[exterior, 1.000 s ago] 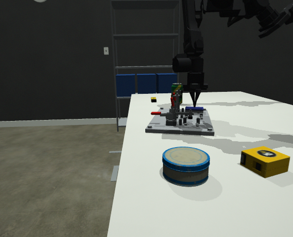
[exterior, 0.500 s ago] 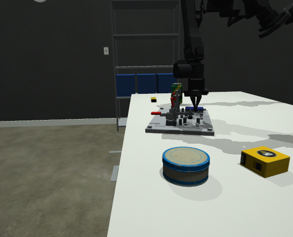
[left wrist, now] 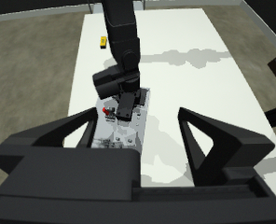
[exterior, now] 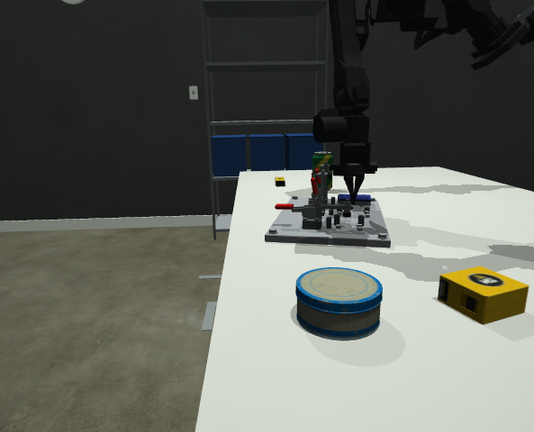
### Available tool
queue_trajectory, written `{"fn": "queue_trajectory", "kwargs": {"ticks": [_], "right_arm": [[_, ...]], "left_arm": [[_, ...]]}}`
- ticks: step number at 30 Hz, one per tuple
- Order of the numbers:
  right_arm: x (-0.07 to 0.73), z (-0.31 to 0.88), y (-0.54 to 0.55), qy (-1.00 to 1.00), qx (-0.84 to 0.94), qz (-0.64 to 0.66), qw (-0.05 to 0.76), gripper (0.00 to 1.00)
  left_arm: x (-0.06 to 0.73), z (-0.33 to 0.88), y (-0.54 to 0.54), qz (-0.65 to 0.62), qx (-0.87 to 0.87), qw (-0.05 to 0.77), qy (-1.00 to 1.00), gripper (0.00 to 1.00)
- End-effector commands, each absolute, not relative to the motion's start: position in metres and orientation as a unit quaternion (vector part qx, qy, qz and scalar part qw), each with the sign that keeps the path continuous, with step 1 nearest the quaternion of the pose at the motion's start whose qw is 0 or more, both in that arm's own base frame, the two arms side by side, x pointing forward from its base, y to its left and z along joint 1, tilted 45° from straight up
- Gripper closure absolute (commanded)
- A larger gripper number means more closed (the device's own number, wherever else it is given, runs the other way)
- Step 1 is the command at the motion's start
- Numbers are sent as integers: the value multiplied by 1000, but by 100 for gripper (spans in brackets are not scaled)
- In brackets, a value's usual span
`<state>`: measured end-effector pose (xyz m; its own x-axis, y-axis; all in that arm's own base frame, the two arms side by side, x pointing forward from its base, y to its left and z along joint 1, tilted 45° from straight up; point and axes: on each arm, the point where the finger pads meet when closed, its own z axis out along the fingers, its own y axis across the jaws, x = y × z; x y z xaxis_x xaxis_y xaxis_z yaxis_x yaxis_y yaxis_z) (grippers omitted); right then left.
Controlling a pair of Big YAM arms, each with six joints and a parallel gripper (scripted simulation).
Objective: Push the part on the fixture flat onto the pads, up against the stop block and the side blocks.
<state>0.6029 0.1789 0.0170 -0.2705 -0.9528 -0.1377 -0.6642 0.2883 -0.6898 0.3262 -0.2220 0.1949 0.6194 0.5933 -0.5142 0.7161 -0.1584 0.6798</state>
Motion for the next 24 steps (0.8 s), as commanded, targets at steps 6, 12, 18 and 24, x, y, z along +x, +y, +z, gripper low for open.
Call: {"fn": "queue_trajectory", "kwargs": {"ticks": [6,12,18,24], "right_arm": [[603,21,179,753,-536,-261,279,100],[605,31,166,752,-530,-266,287,100],[603,29,158,752,-530,-267,287,100],[600,28,150,752,-530,-268,287,100]], "left_arm": [[330,204,-224,-62,755,489,432,0],[330,204,-224,-62,755,489,432,0],[330,204,-224,-62,755,489,432,0],[330,204,-224,-62,755,489,432,0]]}}
